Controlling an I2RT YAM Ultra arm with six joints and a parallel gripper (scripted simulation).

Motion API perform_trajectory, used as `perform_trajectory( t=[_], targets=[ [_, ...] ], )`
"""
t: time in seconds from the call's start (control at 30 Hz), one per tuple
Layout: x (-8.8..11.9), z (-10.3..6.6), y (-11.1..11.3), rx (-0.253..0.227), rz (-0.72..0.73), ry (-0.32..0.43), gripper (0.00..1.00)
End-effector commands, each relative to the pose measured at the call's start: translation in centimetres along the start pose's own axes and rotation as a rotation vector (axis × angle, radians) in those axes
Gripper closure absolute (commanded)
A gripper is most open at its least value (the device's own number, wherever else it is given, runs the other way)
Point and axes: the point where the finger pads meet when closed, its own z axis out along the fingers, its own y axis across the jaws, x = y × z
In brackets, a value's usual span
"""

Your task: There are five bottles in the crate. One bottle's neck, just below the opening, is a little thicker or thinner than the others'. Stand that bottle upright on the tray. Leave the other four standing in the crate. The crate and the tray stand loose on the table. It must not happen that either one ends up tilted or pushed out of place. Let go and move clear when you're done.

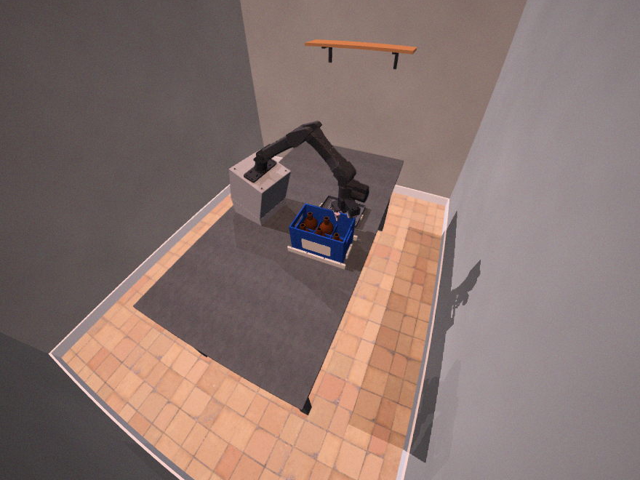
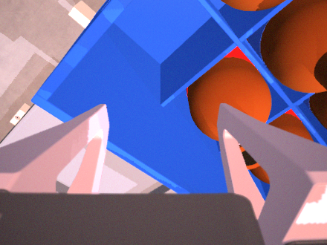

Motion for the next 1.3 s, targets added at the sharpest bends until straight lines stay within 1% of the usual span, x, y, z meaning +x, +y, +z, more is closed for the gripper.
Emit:
perform_trajectory(
  t=[0.0, 0.17, 0.3, 1.27],
  targets=[
    [-1.7, -1.4, 1.0, -0.033, -0.003, -0.063, 0.39],
    [-1.2, -0.3, 0.7, -0.019, -0.003, -0.044, 0.39],
    [-1.5, -1.1, 0.9, -0.030, -0.003, -0.059, 0.39],
    [-1.5, -1.1, 0.9, -0.030, -0.003, -0.059, 0.39]
  ],
)
